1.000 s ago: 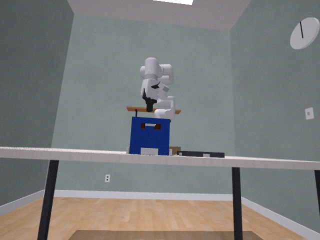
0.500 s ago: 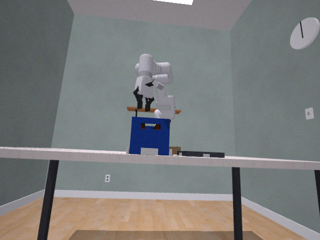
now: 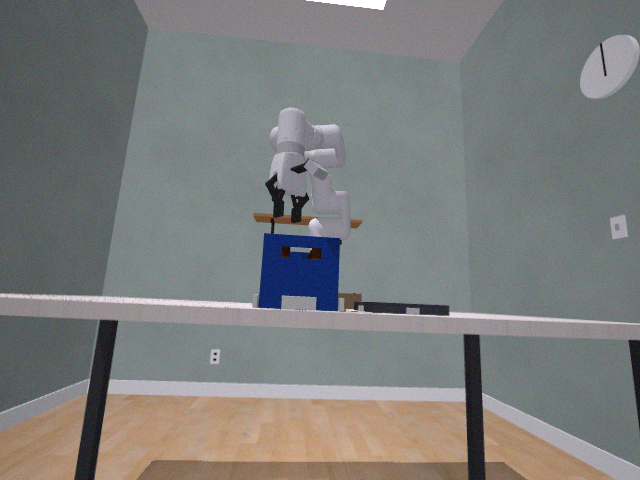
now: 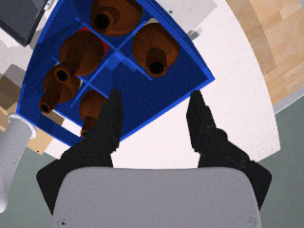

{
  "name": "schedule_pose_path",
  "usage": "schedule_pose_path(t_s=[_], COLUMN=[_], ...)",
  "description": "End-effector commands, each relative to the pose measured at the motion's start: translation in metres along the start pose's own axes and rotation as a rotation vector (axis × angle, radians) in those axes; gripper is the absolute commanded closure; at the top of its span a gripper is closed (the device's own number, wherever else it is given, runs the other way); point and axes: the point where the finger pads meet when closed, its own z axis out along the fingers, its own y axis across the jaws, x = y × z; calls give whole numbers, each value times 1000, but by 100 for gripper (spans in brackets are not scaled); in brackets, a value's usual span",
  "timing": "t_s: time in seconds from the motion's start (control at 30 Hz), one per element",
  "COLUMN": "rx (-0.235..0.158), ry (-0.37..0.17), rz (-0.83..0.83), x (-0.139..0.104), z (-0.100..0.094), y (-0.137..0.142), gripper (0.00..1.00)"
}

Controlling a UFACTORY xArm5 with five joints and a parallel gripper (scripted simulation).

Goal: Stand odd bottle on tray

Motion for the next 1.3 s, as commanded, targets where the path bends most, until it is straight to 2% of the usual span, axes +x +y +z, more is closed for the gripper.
schedule_pose_path(t_s=[0.0,0.9,1.27], rx=[-4,-4,-4], ry=[2,2,2], rz=[0,0,0], x=[1,1,0], z=[-2,2,13], y=[1,1,1], gripper=[35,35,35])
